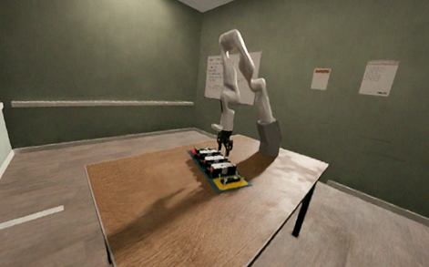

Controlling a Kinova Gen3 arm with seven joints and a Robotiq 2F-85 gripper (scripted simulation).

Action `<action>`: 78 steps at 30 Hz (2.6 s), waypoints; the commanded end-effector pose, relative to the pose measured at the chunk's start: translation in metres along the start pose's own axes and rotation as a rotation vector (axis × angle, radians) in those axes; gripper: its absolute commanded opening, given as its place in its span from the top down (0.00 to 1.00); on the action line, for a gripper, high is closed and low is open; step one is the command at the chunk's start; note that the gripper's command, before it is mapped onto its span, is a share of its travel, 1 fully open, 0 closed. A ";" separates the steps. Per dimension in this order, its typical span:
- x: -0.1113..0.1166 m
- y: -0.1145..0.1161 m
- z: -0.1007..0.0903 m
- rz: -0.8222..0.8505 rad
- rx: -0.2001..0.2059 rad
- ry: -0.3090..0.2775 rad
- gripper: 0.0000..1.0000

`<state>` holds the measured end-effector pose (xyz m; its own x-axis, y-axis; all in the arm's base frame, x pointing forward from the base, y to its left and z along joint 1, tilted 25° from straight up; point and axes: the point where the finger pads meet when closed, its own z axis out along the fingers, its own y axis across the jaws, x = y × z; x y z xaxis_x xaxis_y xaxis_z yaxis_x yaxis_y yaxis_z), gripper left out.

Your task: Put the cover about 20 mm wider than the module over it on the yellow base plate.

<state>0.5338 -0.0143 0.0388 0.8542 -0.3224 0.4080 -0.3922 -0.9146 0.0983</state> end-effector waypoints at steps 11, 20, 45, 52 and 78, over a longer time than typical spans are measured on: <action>0.001 -0.004 -0.001 0.000 0.001 0.001 0.00; 0.001 -0.005 -0.001 0.000 0.001 0.001 0.00; 0.001 -0.009 0.019 0.000 0.001 0.001 0.00; 0.001 -0.009 0.025 0.000 0.001 0.001 0.00; 0.001 -0.009 0.051 0.000 0.001 0.001 0.00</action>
<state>0.5542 -0.0184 -0.0065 0.8543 -0.3225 0.4078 -0.3922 -0.9146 0.0984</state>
